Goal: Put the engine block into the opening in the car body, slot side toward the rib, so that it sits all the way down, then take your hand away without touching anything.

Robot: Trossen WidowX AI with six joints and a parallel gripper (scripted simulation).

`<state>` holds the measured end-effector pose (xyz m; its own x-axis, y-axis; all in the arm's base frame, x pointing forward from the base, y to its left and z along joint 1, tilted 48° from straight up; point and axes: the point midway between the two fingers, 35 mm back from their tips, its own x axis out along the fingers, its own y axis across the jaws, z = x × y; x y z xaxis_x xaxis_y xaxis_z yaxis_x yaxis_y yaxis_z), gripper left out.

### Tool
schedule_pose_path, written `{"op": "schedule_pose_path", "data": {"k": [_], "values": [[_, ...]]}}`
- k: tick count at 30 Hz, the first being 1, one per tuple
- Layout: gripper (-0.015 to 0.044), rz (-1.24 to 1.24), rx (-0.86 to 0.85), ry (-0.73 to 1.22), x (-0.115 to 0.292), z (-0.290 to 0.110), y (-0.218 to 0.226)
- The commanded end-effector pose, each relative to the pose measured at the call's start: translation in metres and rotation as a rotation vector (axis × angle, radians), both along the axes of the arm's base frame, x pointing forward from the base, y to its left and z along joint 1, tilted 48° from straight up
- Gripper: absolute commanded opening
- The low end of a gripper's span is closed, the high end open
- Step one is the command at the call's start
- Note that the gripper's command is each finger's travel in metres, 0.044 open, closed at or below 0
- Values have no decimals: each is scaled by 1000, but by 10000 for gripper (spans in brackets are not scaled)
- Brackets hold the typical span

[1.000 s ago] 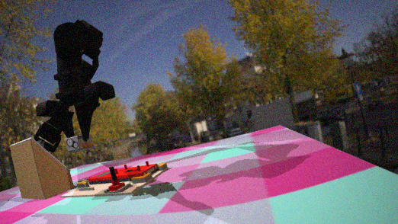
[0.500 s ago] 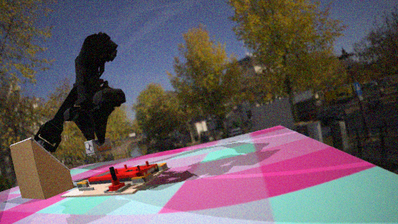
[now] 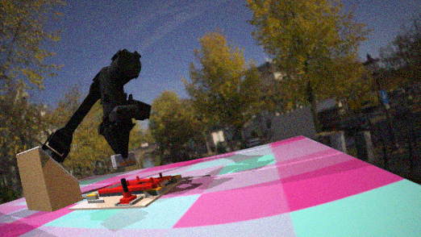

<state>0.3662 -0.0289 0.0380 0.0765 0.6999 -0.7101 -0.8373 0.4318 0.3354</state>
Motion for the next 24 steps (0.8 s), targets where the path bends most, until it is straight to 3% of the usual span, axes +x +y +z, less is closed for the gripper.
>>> {"op": "schedule_pose_path", "data": {"k": [1,24], "values": [[0,-57,13,51,-1,5,10],[0,-455,79,458,-19,37,76]]}}
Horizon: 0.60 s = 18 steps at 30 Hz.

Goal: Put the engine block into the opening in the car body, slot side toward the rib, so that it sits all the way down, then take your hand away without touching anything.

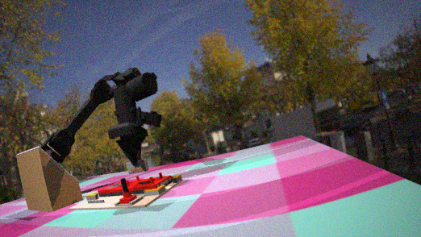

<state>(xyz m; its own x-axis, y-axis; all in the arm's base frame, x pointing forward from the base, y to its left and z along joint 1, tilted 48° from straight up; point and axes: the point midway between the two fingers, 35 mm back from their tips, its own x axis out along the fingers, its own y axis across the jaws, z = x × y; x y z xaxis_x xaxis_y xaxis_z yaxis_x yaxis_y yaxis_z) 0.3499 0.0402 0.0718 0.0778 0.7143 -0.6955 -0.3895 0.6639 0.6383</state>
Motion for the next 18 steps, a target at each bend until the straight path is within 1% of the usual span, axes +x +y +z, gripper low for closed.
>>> {"op": "schedule_pose_path", "data": {"k": [1,11,16,18], "values": [[0,-54,17,54,-3,5,9],[0,-216,53,234,-16,16,35],[0,-227,55,245,-15,15,36],[53,-235,56,255,-15,15,36]]}}
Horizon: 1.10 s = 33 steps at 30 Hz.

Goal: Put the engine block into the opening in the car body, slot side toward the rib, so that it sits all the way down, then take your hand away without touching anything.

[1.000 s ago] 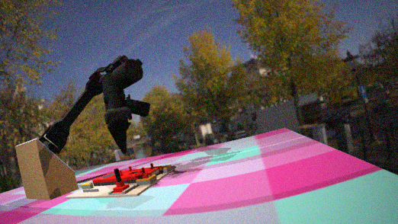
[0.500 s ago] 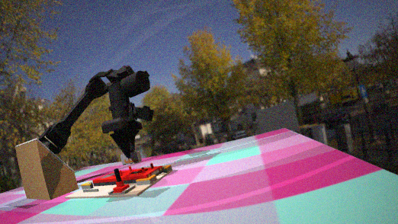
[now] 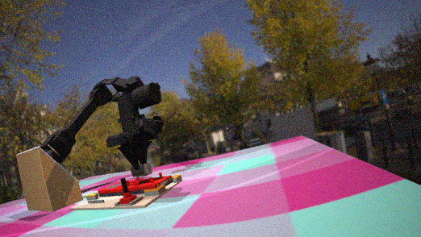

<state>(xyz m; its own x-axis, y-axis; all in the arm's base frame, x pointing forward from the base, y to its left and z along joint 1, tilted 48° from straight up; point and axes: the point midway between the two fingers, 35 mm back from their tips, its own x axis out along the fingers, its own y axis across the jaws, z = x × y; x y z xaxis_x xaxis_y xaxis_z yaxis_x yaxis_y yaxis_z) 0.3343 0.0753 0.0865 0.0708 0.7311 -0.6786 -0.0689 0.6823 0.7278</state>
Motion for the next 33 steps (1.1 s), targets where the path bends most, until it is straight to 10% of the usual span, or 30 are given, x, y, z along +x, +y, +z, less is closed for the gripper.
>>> {"op": "schedule_pose_path", "data": {"k": [1,4,33], "values": [[79,-17,8,14,1,1,0],[157,-21,8,18,1,1,0],[159,6,5,-12,1,2,1]]}}
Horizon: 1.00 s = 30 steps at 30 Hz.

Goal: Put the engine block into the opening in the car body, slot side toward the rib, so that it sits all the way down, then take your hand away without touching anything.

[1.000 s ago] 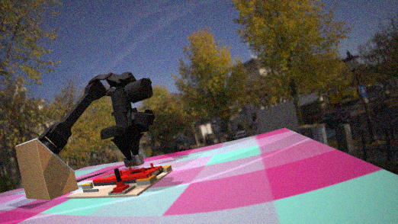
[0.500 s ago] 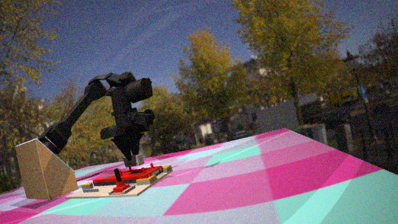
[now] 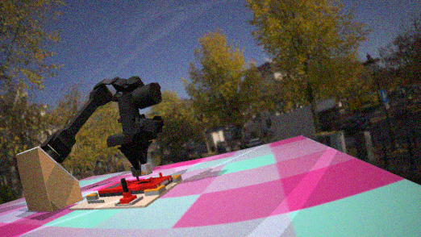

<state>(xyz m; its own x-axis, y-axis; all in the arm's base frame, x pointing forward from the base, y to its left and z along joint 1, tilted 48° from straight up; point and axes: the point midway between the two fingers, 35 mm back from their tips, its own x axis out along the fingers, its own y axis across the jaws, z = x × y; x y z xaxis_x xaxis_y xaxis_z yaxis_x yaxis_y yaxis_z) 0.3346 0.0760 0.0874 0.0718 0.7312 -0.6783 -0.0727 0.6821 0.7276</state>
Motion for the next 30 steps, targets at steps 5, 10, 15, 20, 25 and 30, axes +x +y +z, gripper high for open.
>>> {"op": "schedule_pose_path", "data": {"k": [5,10,15,20,25,30], "values": [[159,-5,6,2,1,1,1],[159,-27,9,26,1,0,2],[159,-12,7,10,1,-1,3],[159,-2,6,-1,1,-2,4],[159,-2,6,-1,1,-3,5],[159,-6,7,4,1,-4,6]]}}
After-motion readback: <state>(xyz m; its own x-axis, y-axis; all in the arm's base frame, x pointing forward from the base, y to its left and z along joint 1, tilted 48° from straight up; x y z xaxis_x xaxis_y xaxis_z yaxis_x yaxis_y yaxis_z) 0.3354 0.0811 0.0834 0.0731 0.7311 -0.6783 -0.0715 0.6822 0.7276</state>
